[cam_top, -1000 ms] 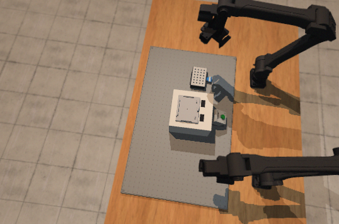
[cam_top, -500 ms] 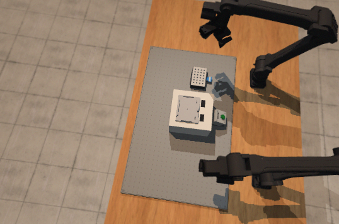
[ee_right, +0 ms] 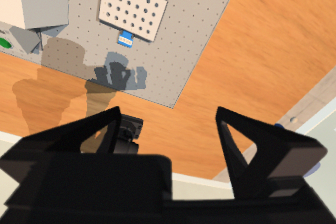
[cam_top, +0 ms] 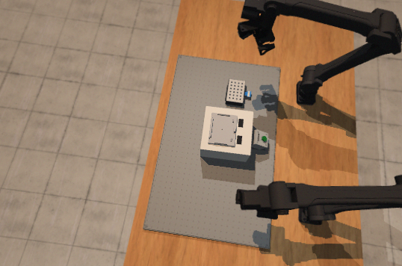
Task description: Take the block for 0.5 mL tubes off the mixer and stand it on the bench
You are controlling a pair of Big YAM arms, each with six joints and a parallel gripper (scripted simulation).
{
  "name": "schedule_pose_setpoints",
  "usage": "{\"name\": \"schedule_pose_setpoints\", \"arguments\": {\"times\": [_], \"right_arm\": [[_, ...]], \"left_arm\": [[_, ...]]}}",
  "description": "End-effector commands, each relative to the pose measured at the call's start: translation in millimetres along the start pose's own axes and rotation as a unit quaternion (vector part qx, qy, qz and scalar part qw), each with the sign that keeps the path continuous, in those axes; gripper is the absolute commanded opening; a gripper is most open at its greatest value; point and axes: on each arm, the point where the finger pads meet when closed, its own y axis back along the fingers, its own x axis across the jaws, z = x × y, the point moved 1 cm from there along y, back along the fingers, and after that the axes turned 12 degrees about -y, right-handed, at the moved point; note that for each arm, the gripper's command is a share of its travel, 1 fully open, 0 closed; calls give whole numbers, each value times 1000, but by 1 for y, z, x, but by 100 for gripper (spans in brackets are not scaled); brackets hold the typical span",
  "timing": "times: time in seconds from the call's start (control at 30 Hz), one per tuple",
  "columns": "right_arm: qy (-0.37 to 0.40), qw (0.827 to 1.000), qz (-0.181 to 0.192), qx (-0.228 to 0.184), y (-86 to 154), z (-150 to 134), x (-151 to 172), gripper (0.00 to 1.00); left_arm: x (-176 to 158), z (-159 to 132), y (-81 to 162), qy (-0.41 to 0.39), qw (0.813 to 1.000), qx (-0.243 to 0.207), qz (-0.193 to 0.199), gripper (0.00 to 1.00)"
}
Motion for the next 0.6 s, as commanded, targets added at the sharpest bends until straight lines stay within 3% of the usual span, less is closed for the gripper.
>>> {"name": "schedule_pose_setpoints", "arguments": {"times": [0.0,0.1,0.4,0.57], "right_arm": [[-51,998,-8,-23,15,17,1,100],[-51,998,-8,-24,16,18,1,100],[-159,987,-5,-29,18,19,-5,100],[-159,987,-5,-29,18,19,-5,100]], "left_arm": [[7,10,21,6,1000,-29,10,0],[7,10,21,6,999,-29,11,0],[7,11,25,6,999,-33,12,0],[7,11,25,6,999,-33,12,0]]}}
